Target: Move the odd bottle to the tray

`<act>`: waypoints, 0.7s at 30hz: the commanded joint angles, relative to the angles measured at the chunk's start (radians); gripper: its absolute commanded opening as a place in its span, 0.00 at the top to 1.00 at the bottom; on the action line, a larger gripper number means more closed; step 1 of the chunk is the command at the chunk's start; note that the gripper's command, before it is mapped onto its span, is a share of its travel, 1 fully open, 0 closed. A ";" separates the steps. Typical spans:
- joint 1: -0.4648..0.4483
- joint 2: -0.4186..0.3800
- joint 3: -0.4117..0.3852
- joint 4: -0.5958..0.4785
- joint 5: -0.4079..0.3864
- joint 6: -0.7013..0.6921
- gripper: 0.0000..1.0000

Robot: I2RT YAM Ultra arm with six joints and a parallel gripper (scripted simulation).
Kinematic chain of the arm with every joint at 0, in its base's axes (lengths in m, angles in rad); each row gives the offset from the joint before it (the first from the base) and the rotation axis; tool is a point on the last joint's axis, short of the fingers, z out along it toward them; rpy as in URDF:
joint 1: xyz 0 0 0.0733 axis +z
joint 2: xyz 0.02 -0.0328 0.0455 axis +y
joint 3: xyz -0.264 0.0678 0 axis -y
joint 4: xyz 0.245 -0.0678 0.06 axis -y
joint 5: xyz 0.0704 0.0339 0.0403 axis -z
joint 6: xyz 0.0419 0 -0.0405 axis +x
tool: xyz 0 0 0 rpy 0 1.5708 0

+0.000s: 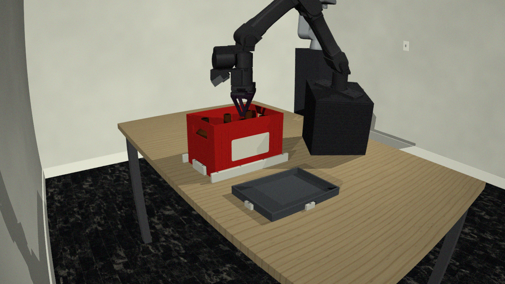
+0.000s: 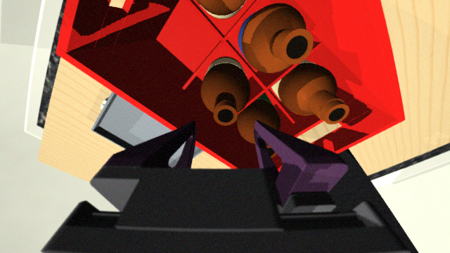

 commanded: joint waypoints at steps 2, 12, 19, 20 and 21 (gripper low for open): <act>-0.002 -0.008 0.018 0.006 0.011 0.002 0.39; -0.005 -0.001 0.027 0.003 0.011 0.000 0.39; -0.007 0.004 0.028 0.000 0.011 -0.001 0.39; -0.007 0.004 0.028 0.000 0.011 -0.001 0.39; -0.007 0.004 0.028 0.000 0.011 -0.001 0.39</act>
